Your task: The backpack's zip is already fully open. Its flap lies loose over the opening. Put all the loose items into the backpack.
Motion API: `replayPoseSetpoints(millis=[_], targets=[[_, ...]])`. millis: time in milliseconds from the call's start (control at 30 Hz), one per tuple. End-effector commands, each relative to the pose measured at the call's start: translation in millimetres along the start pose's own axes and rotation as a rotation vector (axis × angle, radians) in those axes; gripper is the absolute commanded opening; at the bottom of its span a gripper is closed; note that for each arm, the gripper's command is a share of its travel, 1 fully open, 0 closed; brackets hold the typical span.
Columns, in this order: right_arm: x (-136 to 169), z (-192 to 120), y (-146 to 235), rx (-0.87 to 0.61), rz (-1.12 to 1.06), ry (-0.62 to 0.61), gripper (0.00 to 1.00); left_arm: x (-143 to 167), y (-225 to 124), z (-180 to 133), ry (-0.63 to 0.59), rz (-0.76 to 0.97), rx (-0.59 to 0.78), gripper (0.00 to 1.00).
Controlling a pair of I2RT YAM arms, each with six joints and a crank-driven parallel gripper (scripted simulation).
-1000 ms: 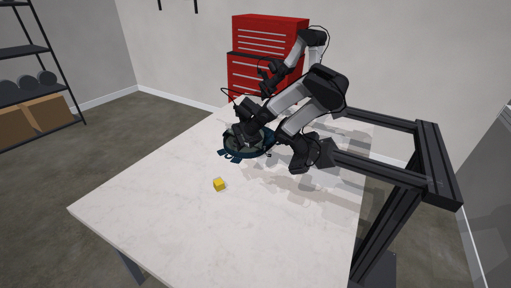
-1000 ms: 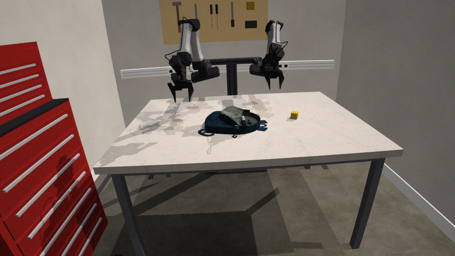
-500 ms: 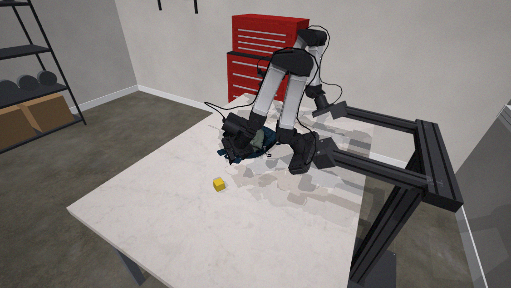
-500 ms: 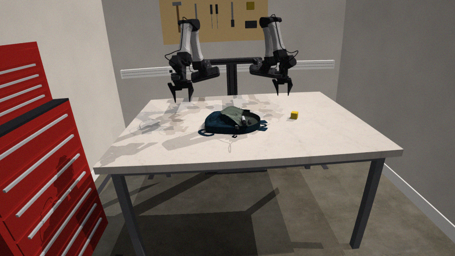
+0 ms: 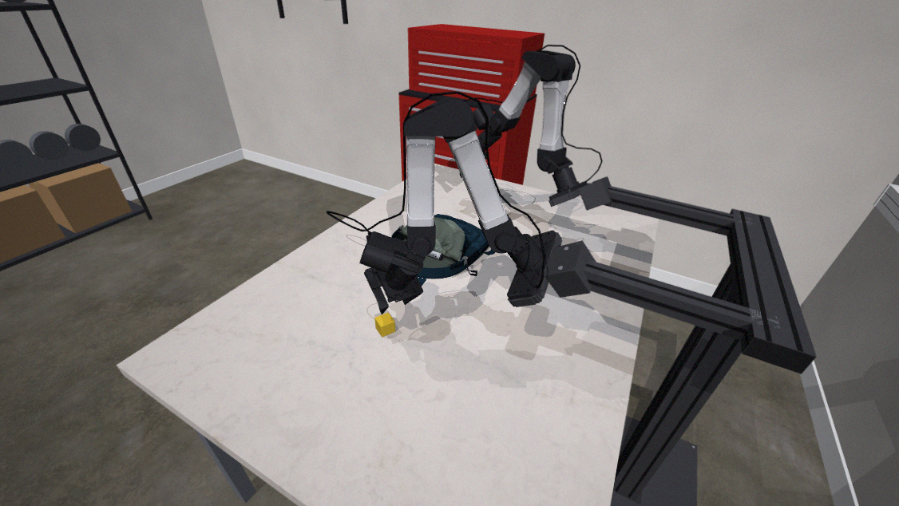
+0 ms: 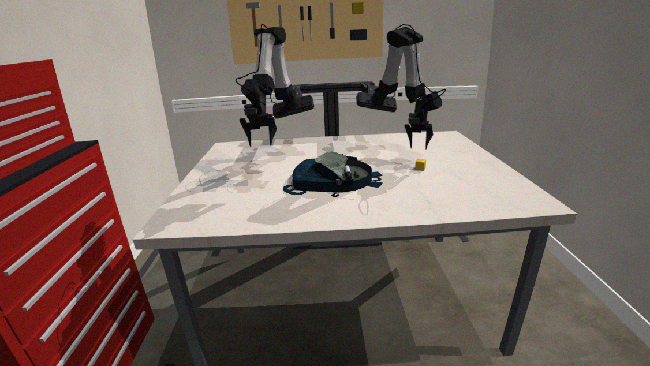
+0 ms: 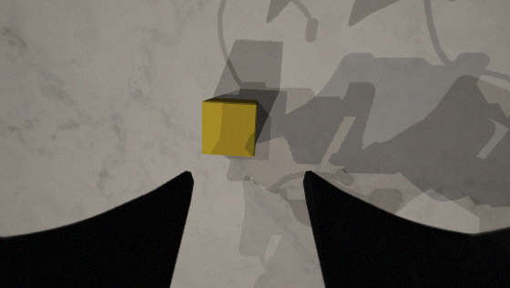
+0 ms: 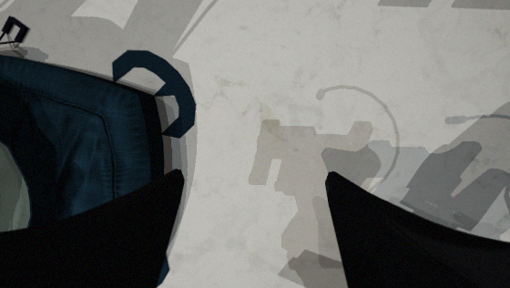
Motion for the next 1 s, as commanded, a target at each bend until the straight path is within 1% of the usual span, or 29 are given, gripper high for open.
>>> replayPoseSetpoints(millis=[0, 67, 100, 133, 300, 333, 467, 500, 800, 867, 967], targets=[[-6.4, -0.7, -0.6, 0.002, -0.005, -0.019, 0.9, -20.1, 19.9, 10.9, -0.081, 0.071, -0.008, 0.73], [-6.4, -0.7, -0.6, 0.002, -0.005, -0.019, 0.9, -22.3, 20.0, 12.5, -0.082, 0.065, -0.004, 0.73], [-6.4, -0.7, -0.6, 0.002, -0.005, -0.019, 0.9, -31.0, 24.3, 9.3, -0.096, 0.083, -0.019, 0.73], [-6.4, -0.7, -0.6, 0.002, -0.005, -0.019, 0.9, -31.7, 24.8, 9.4, -0.097, 0.083, -0.019, 0.73], [-6.4, -0.7, -0.6, 0.002, -0.005, -0.019, 0.9, -30.6, 25.3, 9.9, -0.093, 0.078, -0.019, 0.73], [-6.4, -0.7, -0.6, 0.002, -0.005, -0.019, 0.9, -21.9, 20.8, 8.6, -0.069, 0.056, -0.014, 0.73], [-6.4, -0.7, -0.6, 0.002, -0.005, -0.019, 0.9, -21.8, 20.8, 8.6, -0.069, 0.056, -0.014, 0.73], [-6.4, -0.7, -0.6, 0.002, -0.005, -0.019, 0.9, -19.4, 22.4, 15.7, -0.068, 0.054, -0.013, 0.73], [-6.4, -0.7, -0.6, 0.002, -0.005, -0.019, 0.9, -0.5, 24.0, 40.1, -0.066, 0.051, -0.013, 0.73], [-6.4, -0.7, -0.6, 0.002, -0.005, -0.019, 0.9, -0.5, 24.0, 40.1, -0.066, 0.051, -0.013, 0.73], [-6.4, -0.7, -0.6, 0.002, -0.005, -0.019, 0.9, 7.8, 23.0, 48.1, -0.059, 0.047, -0.008, 0.73]])
Point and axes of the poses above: on each arm, the point where the finger pads meet when closed, its own z axis out along the fingers, its own y axis across the jaws, x = y × z, the point moved 2 cm from there along -z, back along the fingers, and after that the axes turned 4 degrees about -z, right-handed, at the moved point
